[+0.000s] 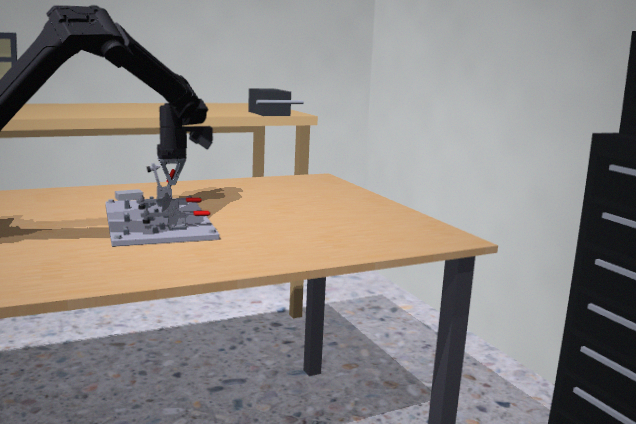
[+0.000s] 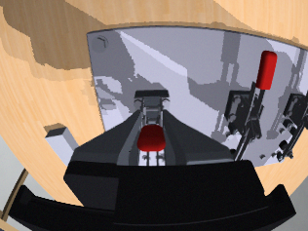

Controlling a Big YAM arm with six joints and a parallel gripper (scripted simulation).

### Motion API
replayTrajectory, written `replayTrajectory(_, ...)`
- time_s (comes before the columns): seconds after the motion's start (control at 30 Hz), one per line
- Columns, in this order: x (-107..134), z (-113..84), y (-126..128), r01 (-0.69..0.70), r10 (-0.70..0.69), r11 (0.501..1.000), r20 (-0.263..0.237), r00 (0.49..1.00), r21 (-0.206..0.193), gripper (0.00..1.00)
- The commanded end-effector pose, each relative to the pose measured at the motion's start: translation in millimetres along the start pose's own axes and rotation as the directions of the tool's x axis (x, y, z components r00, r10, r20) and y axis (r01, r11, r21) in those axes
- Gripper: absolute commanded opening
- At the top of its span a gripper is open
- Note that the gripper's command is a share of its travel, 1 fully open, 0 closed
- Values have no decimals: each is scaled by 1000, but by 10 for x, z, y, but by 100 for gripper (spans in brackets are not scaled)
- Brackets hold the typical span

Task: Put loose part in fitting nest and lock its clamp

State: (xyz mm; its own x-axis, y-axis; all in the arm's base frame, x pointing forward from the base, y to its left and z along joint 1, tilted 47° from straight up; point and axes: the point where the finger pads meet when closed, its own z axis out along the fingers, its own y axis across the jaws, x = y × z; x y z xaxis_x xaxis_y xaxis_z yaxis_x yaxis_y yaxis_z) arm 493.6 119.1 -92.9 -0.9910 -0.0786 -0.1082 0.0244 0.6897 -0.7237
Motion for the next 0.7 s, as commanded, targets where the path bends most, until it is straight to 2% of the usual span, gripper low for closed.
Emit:
replayTrajectory(0.0,114,-220,23,24,-24,1000,7,1000,-5,0)
replayTrajectory(0.67,201,-218,20,24,-24,1000,7,1000,-5,0)
